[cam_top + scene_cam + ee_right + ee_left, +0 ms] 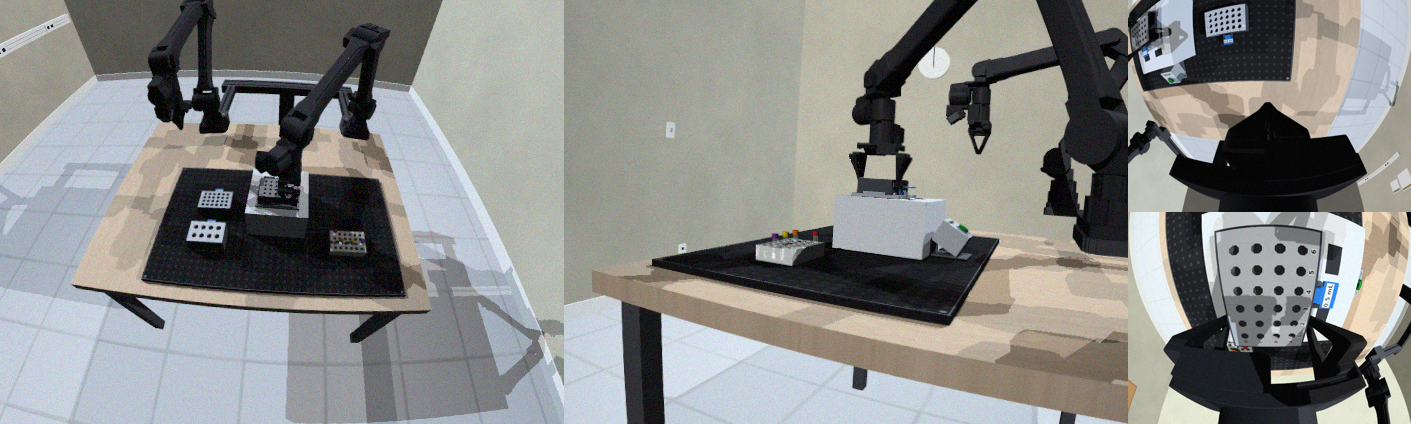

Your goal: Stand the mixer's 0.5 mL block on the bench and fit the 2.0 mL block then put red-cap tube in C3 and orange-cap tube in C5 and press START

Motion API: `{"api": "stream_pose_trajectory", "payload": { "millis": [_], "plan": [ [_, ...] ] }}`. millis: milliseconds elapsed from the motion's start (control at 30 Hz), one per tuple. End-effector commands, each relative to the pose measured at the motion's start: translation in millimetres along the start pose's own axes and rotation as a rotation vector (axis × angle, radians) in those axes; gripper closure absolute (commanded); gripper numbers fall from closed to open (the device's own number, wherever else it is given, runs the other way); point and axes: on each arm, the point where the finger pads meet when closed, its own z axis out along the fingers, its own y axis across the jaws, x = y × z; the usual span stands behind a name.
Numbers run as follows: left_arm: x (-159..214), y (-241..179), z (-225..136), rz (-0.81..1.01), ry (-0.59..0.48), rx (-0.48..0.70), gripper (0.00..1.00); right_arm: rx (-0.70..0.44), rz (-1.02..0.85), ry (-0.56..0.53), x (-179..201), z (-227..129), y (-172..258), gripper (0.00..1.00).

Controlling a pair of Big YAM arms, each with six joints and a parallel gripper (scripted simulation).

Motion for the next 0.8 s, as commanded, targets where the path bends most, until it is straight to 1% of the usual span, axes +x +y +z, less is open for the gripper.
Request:
{"api": "stream_pose_trajectory", "payload": {
  "millis": [0, 167, 333, 367, 767],
  "plan": [
    [-3, 2, 12, 0.011, 0.009, 0.007, 0.00, 0.003, -0.012, -0.072, -25, -26, -1, 1.00],
    [1, -3, 17, 0.012, 0.017, 0.020, 0.00, 0.003, -0.012, -0.072, -26, -26, -1, 1.00],
    [-4, 6, 5, 0.009, 0.003, -0.002, 0.00, 0.004, -0.012, -0.082, -28, -30, -1, 1.00],
    [-4, 6, 5, 0.009, 0.003, -0.002, 1.00, 0.004, -0.012, -0.087, -28, -31, -1, 1.00],
    [-4, 6, 5, 0.009, 0.003, -0.002, 1.00, 0.004, -0.012, -0.093, -27, -33, -1, 1.00]
  ]
}}
